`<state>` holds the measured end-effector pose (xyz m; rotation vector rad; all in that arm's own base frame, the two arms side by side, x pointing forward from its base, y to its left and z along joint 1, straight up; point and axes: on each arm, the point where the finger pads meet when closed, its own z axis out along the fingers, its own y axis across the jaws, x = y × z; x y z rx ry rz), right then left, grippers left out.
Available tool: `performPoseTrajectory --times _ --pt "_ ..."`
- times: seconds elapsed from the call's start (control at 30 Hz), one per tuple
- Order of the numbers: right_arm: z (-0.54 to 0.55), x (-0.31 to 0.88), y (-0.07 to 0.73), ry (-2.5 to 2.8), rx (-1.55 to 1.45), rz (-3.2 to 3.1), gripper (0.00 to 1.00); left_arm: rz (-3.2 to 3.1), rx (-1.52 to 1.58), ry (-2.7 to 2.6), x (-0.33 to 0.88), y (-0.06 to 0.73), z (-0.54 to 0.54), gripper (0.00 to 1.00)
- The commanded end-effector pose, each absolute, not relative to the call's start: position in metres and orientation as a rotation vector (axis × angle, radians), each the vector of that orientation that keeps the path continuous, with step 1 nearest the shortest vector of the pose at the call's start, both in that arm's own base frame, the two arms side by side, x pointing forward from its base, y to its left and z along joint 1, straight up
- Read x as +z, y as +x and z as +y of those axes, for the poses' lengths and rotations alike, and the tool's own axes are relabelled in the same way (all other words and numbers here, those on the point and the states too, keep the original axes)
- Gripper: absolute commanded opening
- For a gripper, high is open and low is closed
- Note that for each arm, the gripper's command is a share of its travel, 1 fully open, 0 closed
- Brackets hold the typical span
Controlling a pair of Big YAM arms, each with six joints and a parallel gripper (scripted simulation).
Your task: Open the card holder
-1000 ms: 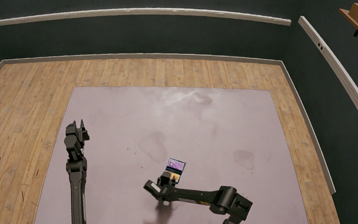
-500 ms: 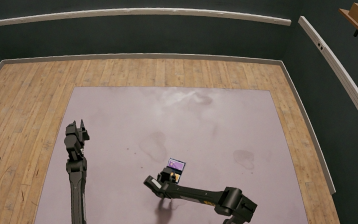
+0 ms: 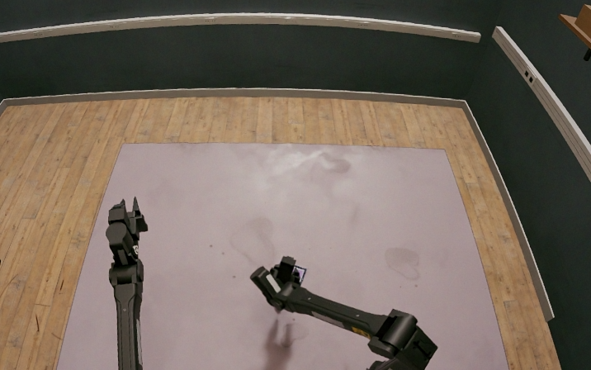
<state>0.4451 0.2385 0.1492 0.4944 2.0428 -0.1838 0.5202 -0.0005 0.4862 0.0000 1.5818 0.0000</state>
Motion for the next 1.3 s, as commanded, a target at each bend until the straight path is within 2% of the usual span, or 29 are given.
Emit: performPoseTrajectory --times 0.0,0.7,1.27 --pt "0.246 0.191 0.474 0.484 -0.108 2.008 0.43 1.543 0.000 0.000 0.508 0.520 0.000 0.36" --pt "0.132 0.351 0.553 0.315 0.088 1.867 0.43 1.543 0.000 0.000 0.508 0.520 0.000 0.36" --pt "0.024 0.503 0.536 0.055 0.013 1.562 0.43 1.543 0.000 0.000 0.508 0.520 0.000 0.36"
